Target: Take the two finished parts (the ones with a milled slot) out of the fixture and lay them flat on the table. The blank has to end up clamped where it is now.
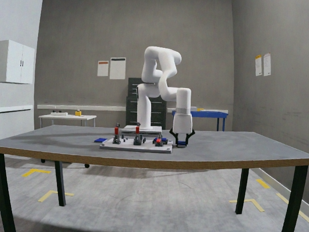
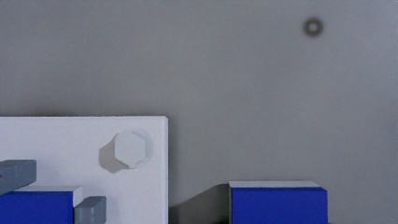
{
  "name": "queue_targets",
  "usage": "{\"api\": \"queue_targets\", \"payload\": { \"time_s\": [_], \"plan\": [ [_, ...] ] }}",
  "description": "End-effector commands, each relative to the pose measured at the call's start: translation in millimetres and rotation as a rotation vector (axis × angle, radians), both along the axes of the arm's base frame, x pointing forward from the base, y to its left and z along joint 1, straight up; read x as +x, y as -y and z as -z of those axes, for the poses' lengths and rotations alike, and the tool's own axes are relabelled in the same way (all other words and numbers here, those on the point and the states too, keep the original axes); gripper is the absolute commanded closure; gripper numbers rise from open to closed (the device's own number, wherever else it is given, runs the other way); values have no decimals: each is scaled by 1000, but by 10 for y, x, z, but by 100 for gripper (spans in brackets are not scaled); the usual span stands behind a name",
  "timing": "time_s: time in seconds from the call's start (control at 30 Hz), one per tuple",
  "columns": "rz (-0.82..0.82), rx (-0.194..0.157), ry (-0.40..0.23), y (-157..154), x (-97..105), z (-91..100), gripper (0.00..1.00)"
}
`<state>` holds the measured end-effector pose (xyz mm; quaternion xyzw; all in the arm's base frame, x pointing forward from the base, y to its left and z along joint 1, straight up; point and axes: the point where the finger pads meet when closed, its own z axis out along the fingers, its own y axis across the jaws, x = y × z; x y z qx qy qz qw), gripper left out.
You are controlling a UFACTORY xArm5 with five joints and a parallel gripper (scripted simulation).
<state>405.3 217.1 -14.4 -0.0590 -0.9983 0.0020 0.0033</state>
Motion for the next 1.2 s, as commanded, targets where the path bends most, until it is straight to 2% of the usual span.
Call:
{"api": "queue_targets", "payload": {
  "time_s": [0.0,0.83,0.87,1.17],
  "plan": [
    [0,2,3,-7,13,-4,100],
    [0,2,3,-7,13,11,100],
    [0,2,3,-7,13,12,31],
    [0,2,3,-6,12,12,31]
  ]
}}
